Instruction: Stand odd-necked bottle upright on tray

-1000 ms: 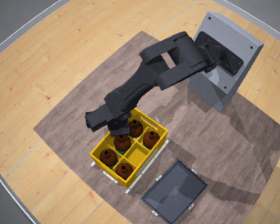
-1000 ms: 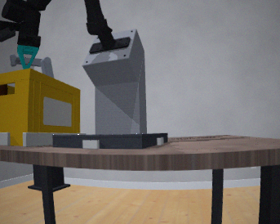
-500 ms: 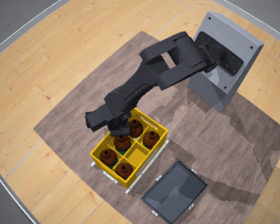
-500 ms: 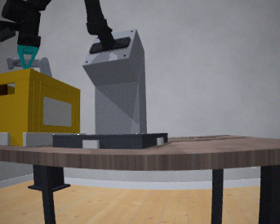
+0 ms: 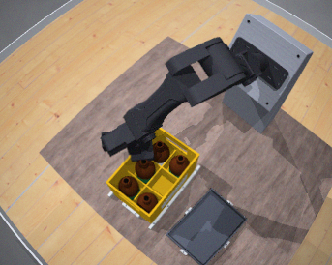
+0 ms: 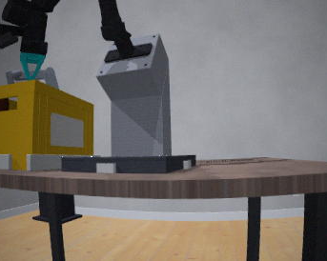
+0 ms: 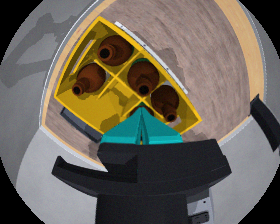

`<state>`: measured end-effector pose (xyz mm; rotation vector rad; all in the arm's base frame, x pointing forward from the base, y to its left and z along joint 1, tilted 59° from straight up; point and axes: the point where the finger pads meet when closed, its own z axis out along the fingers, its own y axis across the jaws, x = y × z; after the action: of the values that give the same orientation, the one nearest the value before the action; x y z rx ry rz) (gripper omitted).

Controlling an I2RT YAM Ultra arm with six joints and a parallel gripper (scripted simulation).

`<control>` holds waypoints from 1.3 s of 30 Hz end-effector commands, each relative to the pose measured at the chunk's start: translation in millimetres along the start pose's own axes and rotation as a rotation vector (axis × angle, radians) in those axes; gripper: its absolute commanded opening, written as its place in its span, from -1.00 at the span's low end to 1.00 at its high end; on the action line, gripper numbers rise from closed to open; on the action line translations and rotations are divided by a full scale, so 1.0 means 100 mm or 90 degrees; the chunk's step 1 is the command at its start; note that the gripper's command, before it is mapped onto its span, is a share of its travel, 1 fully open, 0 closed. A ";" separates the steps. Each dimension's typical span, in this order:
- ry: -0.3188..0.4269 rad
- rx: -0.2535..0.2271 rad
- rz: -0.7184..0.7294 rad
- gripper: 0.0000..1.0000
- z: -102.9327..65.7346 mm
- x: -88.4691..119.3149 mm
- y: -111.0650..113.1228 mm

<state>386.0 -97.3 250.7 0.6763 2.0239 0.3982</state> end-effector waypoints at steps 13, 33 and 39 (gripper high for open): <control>-0.030 0.002 0.001 -1.00 -0.14 -0.16 0.03; -0.030 0.001 0.001 0.21 -0.14 -0.16 0.03; -0.030 0.001 0.001 0.21 -0.14 -0.16 0.03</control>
<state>386.0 -97.3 250.7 0.6764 2.0239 0.3982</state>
